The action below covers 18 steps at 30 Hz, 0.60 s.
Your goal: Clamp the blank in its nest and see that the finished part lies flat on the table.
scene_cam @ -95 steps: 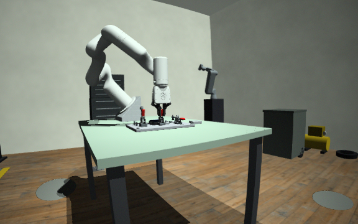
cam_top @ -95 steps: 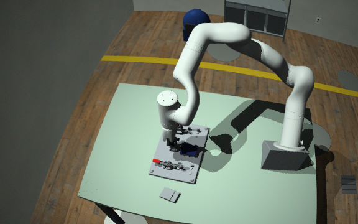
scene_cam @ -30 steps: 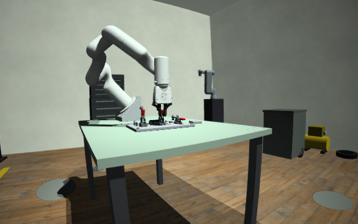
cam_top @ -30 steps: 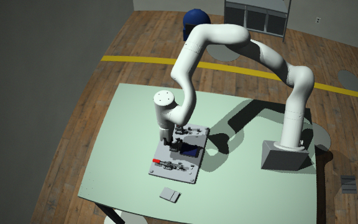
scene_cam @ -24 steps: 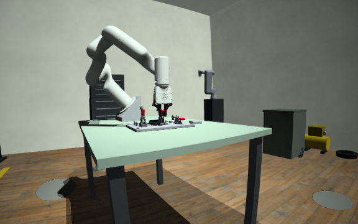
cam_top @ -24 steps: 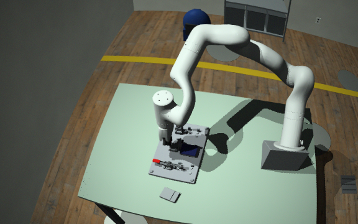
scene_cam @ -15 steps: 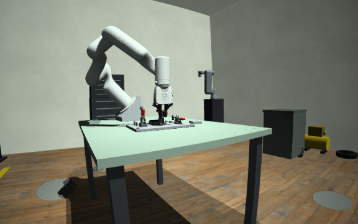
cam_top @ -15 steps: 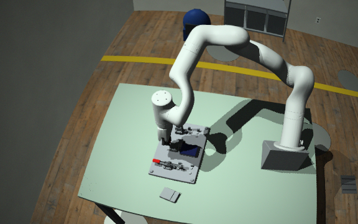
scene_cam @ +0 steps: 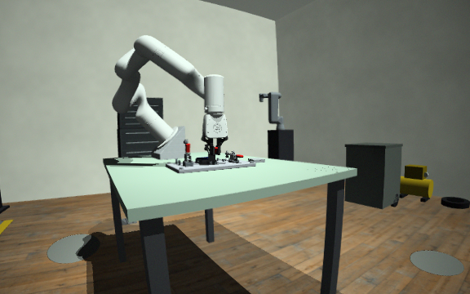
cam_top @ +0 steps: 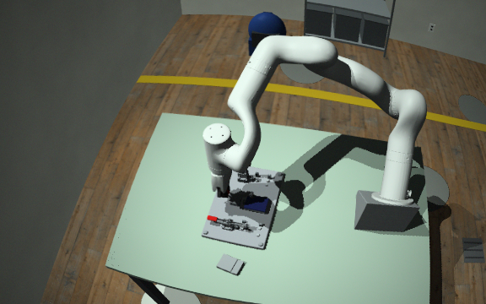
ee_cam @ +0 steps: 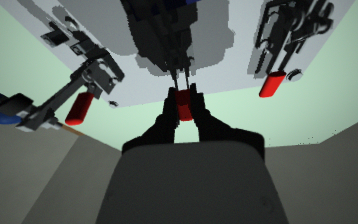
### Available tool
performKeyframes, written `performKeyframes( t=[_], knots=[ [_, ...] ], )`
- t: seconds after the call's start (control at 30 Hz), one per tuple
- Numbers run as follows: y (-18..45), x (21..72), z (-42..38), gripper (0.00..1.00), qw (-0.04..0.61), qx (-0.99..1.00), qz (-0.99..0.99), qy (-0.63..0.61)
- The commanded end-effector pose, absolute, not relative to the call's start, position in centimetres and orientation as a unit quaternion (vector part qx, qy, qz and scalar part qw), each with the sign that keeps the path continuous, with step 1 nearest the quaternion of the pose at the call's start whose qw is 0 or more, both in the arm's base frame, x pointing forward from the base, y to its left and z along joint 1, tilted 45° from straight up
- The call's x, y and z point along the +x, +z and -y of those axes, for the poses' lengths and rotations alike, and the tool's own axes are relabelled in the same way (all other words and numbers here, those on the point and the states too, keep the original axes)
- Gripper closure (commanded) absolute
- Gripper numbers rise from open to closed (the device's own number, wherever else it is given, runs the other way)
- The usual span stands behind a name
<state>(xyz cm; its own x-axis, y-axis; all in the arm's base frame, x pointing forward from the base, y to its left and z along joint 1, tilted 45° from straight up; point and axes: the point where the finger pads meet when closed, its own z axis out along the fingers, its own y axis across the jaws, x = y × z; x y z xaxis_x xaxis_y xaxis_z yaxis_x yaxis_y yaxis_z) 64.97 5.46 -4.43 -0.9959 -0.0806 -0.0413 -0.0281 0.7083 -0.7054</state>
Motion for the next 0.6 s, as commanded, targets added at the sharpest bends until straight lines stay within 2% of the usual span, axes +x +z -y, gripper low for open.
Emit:
performKeyframes(
  t=[0.0, 0.57],
  knots=[
    [-4.51, 65.31, -5.42, 1.00, 0.036, -0.030, -0.924, -0.380],
    [-5.11, 66.18, -4.86, 1.00, 0.036, -0.030, -0.924, -0.380]
  ],
)
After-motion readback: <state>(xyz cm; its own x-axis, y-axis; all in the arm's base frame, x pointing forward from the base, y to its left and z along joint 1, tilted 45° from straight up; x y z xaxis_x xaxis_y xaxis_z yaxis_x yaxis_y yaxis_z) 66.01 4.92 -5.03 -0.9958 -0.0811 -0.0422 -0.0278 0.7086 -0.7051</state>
